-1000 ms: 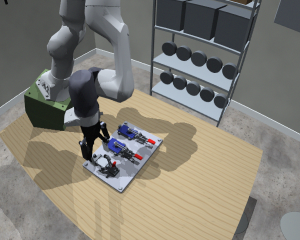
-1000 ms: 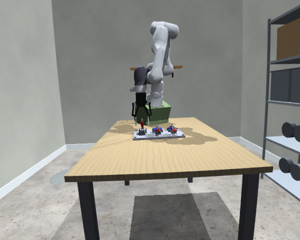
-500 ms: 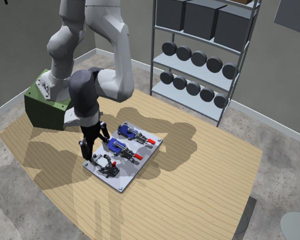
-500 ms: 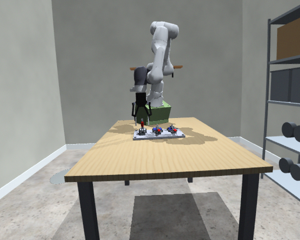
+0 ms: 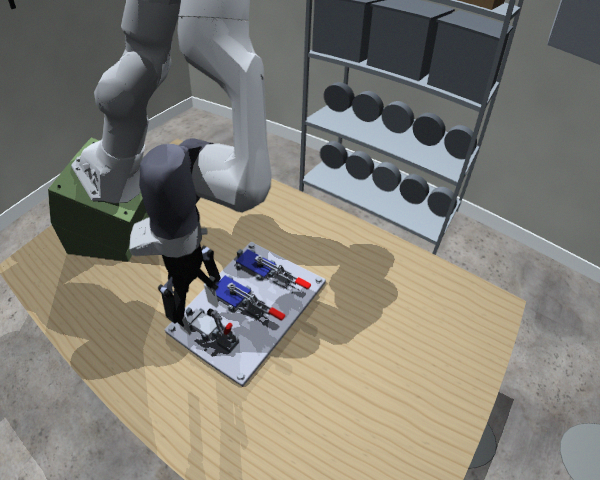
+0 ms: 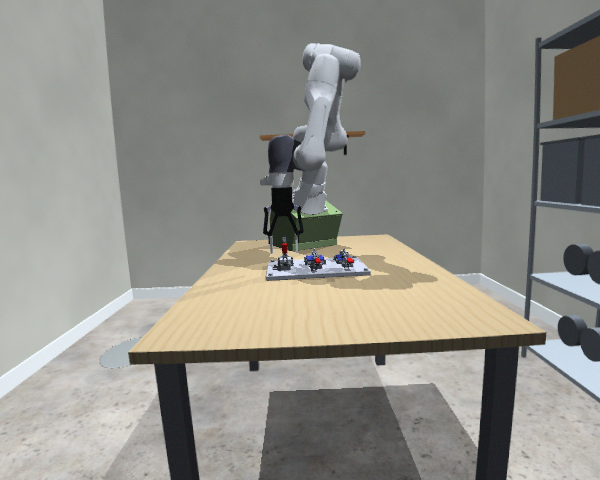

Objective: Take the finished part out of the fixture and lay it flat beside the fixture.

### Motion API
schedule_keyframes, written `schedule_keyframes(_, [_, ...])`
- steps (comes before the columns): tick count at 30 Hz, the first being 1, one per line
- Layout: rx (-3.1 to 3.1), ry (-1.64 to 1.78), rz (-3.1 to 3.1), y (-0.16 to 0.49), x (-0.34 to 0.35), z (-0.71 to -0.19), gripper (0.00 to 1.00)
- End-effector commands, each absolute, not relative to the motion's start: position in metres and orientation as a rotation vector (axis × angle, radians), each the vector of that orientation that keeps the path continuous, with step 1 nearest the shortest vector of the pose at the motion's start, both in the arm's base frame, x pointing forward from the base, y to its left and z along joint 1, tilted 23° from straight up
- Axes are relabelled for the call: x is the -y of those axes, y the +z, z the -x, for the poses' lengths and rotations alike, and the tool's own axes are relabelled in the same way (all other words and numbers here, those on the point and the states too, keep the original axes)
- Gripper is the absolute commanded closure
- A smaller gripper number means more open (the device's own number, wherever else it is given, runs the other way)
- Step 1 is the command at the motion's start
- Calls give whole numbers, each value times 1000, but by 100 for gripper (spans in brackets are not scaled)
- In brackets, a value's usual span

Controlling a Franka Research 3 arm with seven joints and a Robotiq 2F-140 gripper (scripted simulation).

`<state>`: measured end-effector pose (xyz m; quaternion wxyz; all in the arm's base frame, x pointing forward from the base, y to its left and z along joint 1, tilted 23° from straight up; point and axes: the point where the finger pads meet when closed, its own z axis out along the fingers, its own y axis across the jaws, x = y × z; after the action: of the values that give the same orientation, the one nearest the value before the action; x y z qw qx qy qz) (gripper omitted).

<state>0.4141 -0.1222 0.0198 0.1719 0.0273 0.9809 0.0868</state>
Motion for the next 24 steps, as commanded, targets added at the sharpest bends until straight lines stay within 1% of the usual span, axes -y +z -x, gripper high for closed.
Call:
schedule_keyframes(1, [-2776, 251, -41, 17, 119, -417, 42])
schedule_keyframes(24, [-2776, 251, -41, -6, 114, -426, 42])
